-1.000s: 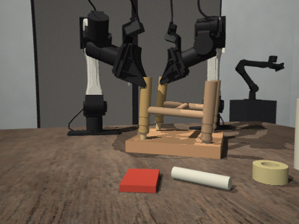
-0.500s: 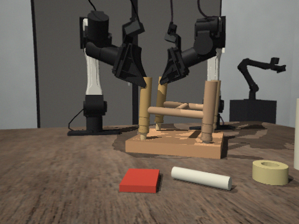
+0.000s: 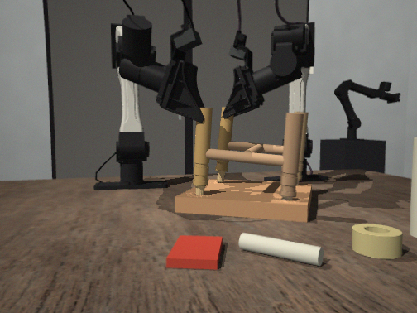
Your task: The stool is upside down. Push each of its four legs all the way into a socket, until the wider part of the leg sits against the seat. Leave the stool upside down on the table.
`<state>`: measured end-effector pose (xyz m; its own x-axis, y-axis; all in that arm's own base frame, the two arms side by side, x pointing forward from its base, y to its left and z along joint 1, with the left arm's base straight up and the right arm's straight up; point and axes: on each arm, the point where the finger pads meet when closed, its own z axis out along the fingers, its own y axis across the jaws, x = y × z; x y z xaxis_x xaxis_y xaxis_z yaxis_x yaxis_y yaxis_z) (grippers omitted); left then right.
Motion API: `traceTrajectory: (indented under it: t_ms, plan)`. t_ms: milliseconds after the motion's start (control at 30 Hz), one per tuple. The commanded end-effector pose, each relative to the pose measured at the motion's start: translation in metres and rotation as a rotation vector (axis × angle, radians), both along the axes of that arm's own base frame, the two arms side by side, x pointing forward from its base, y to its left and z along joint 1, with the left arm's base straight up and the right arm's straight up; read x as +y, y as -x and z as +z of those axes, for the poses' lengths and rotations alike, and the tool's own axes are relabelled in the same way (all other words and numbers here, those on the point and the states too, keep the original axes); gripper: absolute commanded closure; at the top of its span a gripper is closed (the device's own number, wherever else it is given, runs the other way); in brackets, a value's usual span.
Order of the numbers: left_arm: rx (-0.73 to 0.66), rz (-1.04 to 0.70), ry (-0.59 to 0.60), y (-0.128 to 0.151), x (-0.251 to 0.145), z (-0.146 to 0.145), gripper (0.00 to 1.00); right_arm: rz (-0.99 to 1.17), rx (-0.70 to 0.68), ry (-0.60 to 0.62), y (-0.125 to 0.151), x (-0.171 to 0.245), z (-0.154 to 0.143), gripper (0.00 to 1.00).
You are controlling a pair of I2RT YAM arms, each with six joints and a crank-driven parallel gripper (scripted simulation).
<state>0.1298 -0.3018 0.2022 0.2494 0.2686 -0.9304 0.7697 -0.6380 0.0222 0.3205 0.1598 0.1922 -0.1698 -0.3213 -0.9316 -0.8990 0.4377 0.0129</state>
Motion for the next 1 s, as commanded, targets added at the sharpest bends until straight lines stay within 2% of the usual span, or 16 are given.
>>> traceTrajectory:
  t_ms: [0,500,700,733,967]
  plan:
    - [-0.187,0.028,0.149,-0.047,-0.023,0.010,0.70,0.147,0.170,-0.096,0.052,0.027,-0.005,0.70]
    - [-0.240,0.030,0.186,-0.065,-0.034,0.012,0.70,0.163,0.194,-0.110,0.070,0.033,-0.005,0.70]
    - [-0.211,0.026,0.160,-0.072,-0.039,0.012,0.70,0.143,0.182,-0.100,0.080,0.037,-0.005,0.70]
    - [0.019,-0.003,-0.021,-0.009,-0.007,0.004,0.26,-0.023,-0.037,0.015,0.002,0.004,0.003,0.70]
    - [0.007,0.015,-0.004,-0.015,-0.006,0.007,0.26,-0.020,-0.019,0.011,0.000,0.007,0.002,0.70]
